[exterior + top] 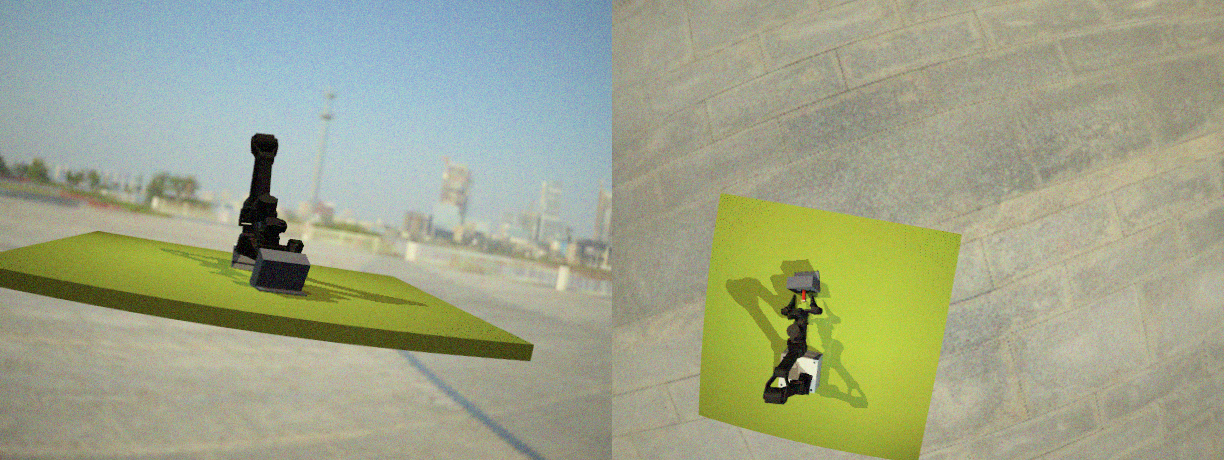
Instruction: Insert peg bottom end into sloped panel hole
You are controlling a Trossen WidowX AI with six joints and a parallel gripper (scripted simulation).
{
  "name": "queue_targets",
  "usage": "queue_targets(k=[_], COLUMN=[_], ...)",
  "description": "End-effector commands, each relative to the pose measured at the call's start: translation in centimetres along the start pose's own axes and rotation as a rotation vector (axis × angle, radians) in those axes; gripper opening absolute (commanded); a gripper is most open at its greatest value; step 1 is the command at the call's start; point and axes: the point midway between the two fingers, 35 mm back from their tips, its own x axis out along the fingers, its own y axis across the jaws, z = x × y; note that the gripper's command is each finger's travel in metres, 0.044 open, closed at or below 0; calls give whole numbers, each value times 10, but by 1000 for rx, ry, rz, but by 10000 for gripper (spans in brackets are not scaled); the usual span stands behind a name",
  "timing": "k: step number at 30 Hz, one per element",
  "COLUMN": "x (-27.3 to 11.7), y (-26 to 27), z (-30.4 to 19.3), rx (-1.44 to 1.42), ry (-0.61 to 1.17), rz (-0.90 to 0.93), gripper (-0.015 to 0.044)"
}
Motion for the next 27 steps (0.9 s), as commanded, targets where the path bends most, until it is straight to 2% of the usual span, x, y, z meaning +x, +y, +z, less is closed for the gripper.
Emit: queue_targets(k=[1, 27], x=[-4, -30], y=[0, -1], z=[-1, 4], rx=[0, 0], ry=[4, 3], rz=[0, -2], gripper=[440, 440])
